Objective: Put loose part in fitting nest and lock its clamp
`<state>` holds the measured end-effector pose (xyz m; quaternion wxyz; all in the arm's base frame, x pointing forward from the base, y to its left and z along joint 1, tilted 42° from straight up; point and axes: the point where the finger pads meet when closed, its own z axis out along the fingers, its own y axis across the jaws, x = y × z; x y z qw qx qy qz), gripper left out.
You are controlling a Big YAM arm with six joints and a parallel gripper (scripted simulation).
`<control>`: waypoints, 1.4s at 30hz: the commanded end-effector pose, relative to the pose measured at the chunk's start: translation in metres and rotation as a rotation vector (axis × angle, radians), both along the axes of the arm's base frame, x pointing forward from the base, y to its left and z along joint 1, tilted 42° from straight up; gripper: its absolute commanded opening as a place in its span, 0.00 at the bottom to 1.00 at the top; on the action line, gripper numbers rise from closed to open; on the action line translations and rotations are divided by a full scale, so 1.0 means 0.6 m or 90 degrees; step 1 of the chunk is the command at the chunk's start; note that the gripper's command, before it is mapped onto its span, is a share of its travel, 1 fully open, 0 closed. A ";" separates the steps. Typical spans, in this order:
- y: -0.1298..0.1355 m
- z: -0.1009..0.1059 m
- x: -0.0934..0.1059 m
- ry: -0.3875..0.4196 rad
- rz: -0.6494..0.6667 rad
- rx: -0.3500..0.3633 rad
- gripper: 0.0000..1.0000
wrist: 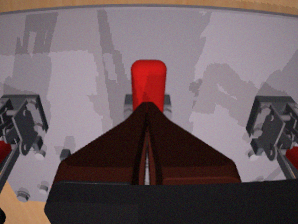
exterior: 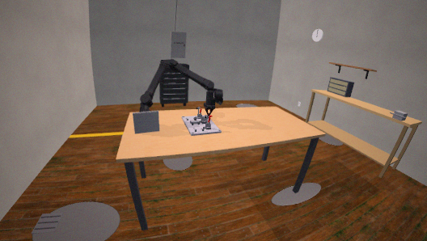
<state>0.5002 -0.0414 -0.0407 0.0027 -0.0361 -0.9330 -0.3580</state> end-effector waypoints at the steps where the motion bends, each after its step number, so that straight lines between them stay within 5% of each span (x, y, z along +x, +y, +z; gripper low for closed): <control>1: 0.008 -0.011 -0.003 0.005 -0.001 0.003 0.00; 42: 0.012 -0.014 -0.003 0.006 0.000 0.003 0.00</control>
